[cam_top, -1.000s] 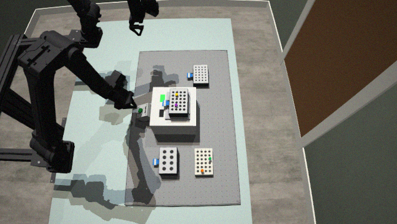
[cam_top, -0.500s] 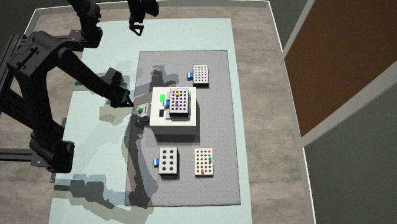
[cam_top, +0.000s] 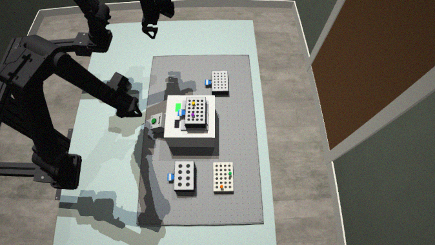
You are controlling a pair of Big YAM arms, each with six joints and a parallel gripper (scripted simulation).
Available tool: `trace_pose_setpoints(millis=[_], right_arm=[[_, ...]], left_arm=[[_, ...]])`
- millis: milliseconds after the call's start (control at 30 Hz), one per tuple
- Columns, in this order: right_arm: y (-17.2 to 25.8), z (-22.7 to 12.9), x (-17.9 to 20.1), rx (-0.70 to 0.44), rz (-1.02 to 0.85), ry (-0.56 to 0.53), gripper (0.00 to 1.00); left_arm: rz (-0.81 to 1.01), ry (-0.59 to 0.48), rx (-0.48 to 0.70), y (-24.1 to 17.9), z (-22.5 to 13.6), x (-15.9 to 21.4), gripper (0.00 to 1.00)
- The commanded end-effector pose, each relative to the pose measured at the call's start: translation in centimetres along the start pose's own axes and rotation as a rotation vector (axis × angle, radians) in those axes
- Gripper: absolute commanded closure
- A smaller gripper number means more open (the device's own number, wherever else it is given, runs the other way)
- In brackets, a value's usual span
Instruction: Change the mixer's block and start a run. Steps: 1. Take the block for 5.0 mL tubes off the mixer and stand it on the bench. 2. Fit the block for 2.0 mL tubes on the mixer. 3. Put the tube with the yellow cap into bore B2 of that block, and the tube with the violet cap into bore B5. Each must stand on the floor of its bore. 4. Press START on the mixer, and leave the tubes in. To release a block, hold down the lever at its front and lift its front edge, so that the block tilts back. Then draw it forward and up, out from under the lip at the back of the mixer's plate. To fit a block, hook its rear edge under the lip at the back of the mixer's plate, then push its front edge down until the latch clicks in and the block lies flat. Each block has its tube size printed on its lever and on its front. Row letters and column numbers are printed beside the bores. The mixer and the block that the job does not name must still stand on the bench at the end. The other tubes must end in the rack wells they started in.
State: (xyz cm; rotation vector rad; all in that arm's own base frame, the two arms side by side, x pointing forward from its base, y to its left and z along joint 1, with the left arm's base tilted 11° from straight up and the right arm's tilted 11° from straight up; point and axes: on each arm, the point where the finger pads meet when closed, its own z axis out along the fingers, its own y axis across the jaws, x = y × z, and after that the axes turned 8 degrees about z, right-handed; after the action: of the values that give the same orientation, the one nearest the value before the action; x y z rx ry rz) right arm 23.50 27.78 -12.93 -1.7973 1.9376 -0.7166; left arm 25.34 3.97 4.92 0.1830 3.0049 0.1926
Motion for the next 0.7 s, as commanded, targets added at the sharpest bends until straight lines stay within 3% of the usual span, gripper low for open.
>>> trace_pose_setpoints(millis=[0,500,667], right_arm=[[-1.5,-1.4,-1.5,0.02,0.053,-0.03,1.0],[-1.3,-2.8,-1.3,0.019,0.047,-0.028,1.0],[-1.6,-3.7,-1.0,0.015,0.05,-0.027,1.0]], left_arm=[[-0.006,-0.074,-0.01,0.4,-2.0,-2.9,0.0],[-0.001,-0.024,0.0,-0.2,-0.3,-0.5,0.0],[-0.003,-0.043,-0.004,0.0,-0.9,-1.5,0.0]])
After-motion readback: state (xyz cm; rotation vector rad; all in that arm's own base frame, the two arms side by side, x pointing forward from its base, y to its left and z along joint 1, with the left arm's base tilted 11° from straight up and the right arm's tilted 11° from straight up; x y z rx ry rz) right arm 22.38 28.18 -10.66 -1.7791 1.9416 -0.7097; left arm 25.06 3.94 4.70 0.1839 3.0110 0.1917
